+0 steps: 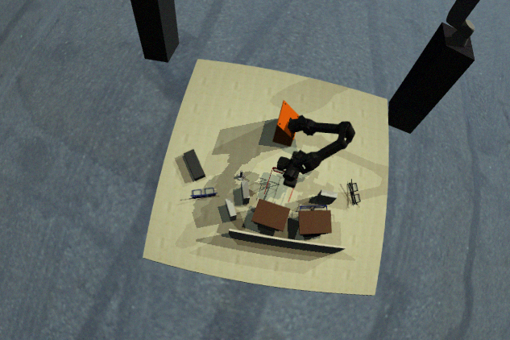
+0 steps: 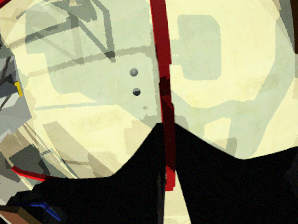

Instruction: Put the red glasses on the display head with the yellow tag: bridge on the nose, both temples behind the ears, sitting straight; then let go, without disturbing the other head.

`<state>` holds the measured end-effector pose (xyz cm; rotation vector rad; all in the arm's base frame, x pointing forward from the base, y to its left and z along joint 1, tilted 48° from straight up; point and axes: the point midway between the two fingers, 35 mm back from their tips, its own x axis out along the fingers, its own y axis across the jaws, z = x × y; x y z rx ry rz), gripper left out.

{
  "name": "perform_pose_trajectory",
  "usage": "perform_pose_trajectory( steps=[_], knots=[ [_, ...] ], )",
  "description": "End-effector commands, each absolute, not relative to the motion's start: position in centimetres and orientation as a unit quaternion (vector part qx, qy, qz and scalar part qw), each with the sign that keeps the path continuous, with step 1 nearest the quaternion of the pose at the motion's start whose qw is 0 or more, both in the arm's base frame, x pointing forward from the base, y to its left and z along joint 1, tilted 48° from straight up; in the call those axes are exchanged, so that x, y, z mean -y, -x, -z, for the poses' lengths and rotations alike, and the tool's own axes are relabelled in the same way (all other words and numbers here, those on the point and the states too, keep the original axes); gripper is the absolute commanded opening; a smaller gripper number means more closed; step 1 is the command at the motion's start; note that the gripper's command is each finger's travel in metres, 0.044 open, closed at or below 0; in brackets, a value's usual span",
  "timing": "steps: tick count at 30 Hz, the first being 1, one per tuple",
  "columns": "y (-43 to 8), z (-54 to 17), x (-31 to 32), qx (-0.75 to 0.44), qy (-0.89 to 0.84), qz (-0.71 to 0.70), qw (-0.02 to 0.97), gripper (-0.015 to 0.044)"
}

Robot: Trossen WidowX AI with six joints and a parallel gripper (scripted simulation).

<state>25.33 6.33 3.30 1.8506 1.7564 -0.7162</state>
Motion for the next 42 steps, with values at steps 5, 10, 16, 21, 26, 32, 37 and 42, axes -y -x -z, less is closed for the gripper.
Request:
perform_pose_trajectory(
  steps=[5, 10, 16, 21, 26, 32, 37, 42],
  knots=[
    [-26.5, -3.3, -6.4, -0.639, -0.682, 0.26, 0.242, 0.0],
    [-27.1, -3.3, -6.3, -0.64, -0.682, 0.26, 0.242, 0.0],
    [-27.9, -3.2, -6.3, -0.642, -0.68, 0.261, 0.241, 0.0],
    [-28.6, -3.2, -6.3, -0.643, -0.679, 0.261, 0.241, 0.0],
    [-29.2, -3.2, -6.3, -0.643, -0.679, 0.261, 0.241, 0.0],
    [-30.1, -3.2, -6.3, -0.643, -0.679, 0.261, 0.241, 0.0],
    [-30.7, -3.2, -6.2, -0.643, -0.679, 0.26, 0.241, 0.0],
    [-31.4, -3.2, -6.2, -0.643, -0.679, 0.26, 0.242, 0.0]
  ],
)
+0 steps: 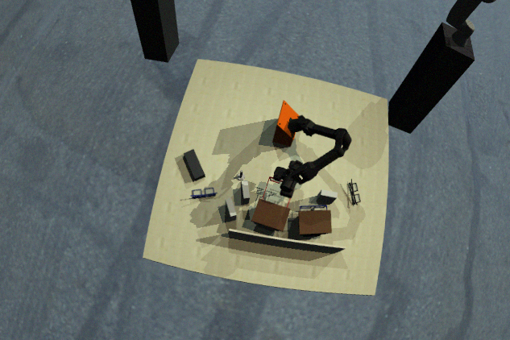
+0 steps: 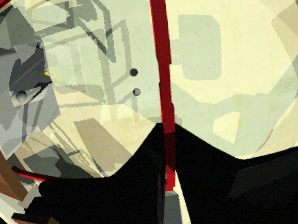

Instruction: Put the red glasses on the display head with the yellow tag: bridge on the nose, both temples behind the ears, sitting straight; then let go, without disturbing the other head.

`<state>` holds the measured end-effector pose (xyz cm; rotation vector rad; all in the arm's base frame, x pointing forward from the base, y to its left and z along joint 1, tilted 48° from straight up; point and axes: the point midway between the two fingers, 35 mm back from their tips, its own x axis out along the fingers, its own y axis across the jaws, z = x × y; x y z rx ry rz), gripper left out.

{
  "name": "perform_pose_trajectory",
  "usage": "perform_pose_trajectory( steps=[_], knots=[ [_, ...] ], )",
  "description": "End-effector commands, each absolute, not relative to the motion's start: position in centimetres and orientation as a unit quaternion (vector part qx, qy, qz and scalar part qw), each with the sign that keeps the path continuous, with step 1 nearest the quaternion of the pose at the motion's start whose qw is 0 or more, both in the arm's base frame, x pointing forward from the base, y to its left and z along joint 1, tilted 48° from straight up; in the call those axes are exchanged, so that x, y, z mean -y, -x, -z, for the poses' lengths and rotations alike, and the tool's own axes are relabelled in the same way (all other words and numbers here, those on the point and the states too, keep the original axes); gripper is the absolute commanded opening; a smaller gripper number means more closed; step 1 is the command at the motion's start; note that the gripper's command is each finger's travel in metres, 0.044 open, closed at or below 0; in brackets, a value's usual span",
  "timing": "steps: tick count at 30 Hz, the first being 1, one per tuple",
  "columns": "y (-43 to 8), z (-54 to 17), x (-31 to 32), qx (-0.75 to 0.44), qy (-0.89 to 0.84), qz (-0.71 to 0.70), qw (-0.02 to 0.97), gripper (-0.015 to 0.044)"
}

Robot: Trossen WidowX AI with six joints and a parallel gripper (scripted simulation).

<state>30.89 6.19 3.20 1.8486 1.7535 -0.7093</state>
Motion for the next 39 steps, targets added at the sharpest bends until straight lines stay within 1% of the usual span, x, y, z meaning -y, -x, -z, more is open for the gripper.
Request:
perform_pose_trajectory(
  steps=[1, 39],
  knots=[
    [-31.6, -3.2, -6.2, -0.643, -0.679, 0.26, 0.242, 0.0],
    [-36.7, -3.2, -6.0, -0.642, -0.679, 0.259, 0.243, 0.0]
  ],
)
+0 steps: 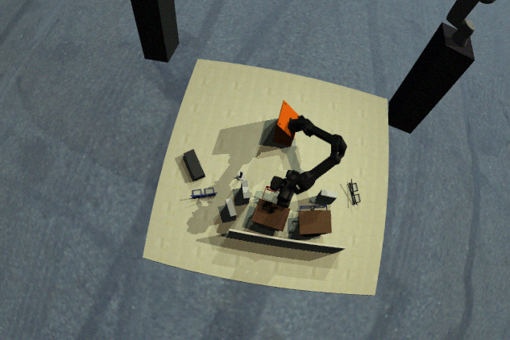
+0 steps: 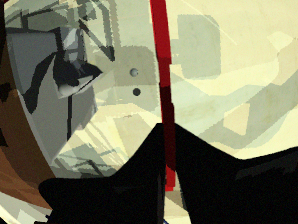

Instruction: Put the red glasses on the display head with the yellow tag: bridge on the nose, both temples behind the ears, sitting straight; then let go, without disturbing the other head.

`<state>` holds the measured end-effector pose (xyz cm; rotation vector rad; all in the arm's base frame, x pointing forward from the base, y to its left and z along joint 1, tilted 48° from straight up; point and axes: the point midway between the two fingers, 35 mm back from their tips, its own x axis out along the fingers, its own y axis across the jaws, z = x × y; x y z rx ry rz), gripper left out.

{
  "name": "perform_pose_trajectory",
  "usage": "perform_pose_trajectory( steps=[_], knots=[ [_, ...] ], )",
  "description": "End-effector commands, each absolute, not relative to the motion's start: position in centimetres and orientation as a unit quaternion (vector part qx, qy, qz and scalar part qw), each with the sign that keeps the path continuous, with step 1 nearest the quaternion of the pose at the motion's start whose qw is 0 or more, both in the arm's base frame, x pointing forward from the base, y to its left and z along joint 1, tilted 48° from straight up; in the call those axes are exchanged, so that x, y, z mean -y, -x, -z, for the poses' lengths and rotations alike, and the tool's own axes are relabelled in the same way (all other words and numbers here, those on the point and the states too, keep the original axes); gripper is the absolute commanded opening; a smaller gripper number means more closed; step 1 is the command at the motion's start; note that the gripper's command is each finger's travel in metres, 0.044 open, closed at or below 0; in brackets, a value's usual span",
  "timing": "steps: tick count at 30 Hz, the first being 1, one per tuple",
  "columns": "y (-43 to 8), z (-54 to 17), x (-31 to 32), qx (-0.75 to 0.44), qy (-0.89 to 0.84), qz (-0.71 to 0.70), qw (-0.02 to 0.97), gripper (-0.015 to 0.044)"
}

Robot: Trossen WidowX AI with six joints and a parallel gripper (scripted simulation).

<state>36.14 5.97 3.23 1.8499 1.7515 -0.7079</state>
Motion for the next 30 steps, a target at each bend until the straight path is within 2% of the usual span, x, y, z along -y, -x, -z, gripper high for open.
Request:
perform_pose_trajectory(
  steps=[1, 30],
  knots=[
    [-36.8, -3.2, -6.0, -0.642, -0.679, 0.259, 0.243, 0.0],
    [-40.4, -3.0, -6.0, -0.642, -0.68, 0.258, 0.243, 0.0]
  ],
)
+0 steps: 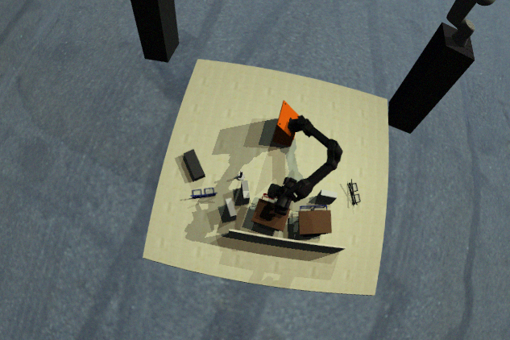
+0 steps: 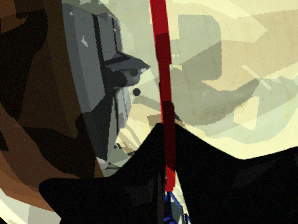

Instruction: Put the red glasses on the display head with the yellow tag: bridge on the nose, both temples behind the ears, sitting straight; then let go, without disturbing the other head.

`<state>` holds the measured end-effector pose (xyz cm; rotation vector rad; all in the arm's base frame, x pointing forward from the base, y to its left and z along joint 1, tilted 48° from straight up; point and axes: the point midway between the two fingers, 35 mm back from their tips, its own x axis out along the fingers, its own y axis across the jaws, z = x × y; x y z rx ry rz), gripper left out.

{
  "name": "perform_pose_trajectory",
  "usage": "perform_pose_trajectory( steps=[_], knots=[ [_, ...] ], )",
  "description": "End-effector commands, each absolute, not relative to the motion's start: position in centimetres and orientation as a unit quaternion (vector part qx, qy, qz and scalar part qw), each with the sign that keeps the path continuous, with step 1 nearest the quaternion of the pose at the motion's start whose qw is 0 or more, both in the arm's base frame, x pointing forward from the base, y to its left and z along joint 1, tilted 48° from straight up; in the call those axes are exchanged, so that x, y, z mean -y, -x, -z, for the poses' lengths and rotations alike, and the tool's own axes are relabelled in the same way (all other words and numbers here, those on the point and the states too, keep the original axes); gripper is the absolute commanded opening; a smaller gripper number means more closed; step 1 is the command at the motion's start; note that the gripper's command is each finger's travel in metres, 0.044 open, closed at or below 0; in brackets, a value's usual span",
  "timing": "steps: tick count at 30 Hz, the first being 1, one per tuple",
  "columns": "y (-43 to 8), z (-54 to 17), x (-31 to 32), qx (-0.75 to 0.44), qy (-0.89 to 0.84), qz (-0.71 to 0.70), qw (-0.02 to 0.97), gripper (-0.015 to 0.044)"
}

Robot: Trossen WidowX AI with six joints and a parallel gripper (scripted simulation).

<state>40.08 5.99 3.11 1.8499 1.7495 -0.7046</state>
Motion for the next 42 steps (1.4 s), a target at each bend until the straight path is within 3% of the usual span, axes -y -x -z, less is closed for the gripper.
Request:
perform_pose_trajectory(
  steps=[1, 39, 42],
  knots=[
    [-40.44, -3.04, -6.05, -0.642, -0.68, 0.258, 0.243, 0.0],
    [-40.54, -2.55, -6.6, -0.642, -0.68, 0.258, 0.243, 0.0],
    [-40.59, -2.62, -6.5, -0.642, -0.678, 0.258, 0.248, 0.0079]
  ],
)
